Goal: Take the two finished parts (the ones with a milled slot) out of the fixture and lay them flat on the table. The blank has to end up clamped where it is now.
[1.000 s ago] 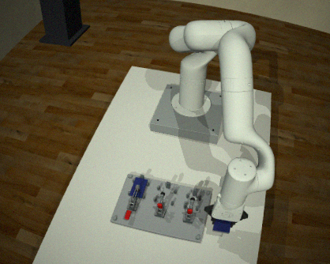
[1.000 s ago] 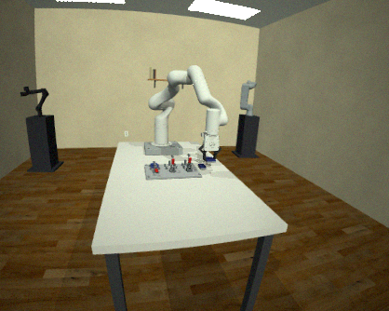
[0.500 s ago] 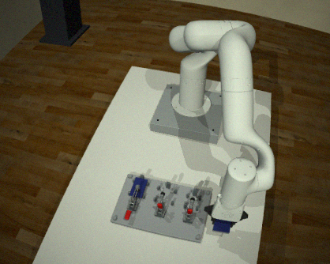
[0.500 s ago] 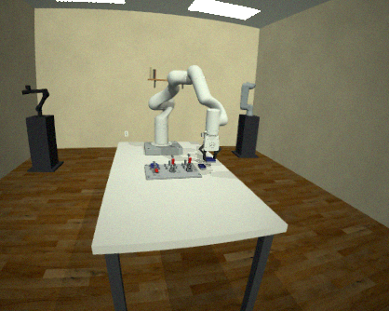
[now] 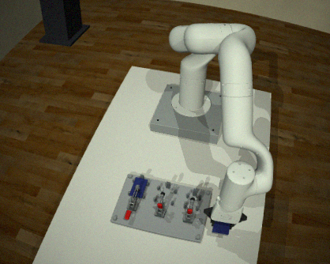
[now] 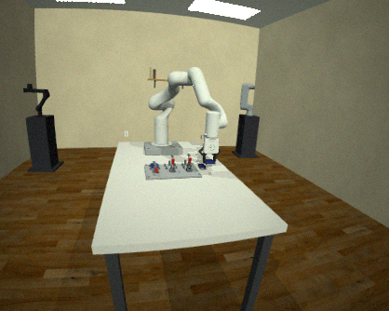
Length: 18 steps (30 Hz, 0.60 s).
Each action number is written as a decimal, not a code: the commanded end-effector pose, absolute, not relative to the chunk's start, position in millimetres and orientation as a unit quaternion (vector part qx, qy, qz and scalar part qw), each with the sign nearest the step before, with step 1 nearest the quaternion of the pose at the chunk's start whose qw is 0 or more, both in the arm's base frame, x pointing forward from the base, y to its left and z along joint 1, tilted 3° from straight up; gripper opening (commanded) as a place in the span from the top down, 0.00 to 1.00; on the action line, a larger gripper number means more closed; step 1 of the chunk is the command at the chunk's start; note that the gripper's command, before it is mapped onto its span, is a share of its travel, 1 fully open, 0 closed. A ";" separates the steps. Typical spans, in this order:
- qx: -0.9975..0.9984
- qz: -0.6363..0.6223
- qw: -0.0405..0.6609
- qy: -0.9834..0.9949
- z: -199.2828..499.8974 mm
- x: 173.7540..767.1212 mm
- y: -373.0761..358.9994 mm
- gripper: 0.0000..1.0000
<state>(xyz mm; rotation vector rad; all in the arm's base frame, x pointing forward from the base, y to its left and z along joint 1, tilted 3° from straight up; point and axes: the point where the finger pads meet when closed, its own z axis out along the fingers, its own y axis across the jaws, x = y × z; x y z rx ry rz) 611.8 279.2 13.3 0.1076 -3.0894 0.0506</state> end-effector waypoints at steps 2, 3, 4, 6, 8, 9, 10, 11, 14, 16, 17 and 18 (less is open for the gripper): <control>0.035 0.016 0.024 -0.999 8.0 612.8 279.6 1.00; 0.035 0.016 0.024 -0.999 5.7 612.7 279.5 1.00; 0.035 0.016 0.024 -0.999 3.3 612.6 279.4 1.00; 0.035 0.016 0.024 -0.999 -1.7 612.3 279.2 1.00; 0.035 0.016 0.024 -0.999 -6.8 612.1 279.1 1.00; 0.035 0.016 0.024 -0.999 -9.4 612.0 279.0 1.00; 0.035 0.016 0.024 -0.999 -12.0 611.9 278.9 1.00; 0.035 0.016 0.024 -0.999 -14.5 611.8 278.8 1.00; 0.035 0.016 0.024 -0.999 -22.0 611.4 278.6 1.00; 0.035 0.016 0.024 -0.999 -24.4 611.3 278.5 1.00; 0.035 0.016 0.024 -0.999 -24.4 611.3 278.5 1.00; 0.035 0.016 0.024 -0.999 -26.8 611.2 278.4 1.00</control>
